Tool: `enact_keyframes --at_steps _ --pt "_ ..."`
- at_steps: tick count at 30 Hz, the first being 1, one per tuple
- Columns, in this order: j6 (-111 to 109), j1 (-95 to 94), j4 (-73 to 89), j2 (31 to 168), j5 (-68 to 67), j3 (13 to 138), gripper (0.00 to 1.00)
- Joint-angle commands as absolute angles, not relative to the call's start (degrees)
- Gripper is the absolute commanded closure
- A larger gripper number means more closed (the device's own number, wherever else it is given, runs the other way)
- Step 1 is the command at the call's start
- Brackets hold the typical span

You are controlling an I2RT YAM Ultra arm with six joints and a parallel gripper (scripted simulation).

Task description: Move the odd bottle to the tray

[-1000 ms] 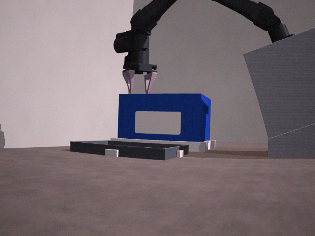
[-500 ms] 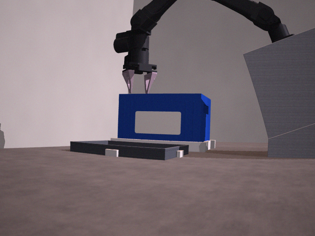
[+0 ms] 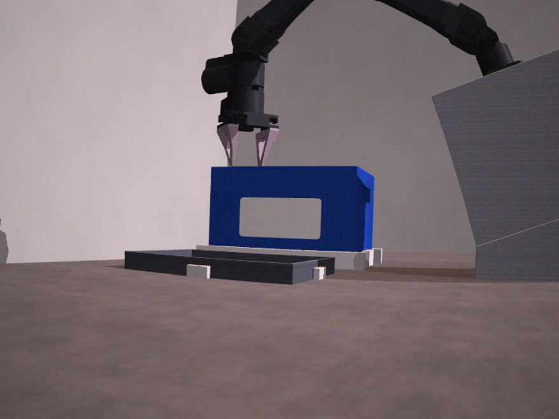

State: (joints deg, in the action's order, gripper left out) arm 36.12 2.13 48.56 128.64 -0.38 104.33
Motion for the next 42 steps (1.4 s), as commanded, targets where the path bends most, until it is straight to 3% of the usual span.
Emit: enact_keyframes --at_steps 1,42 --pt "35.9 2.1 47.5 127.5 -1.0 105.3 0.39" --pt "35.8 2.6 49.2 127.7 -1.0 106.5 0.39"
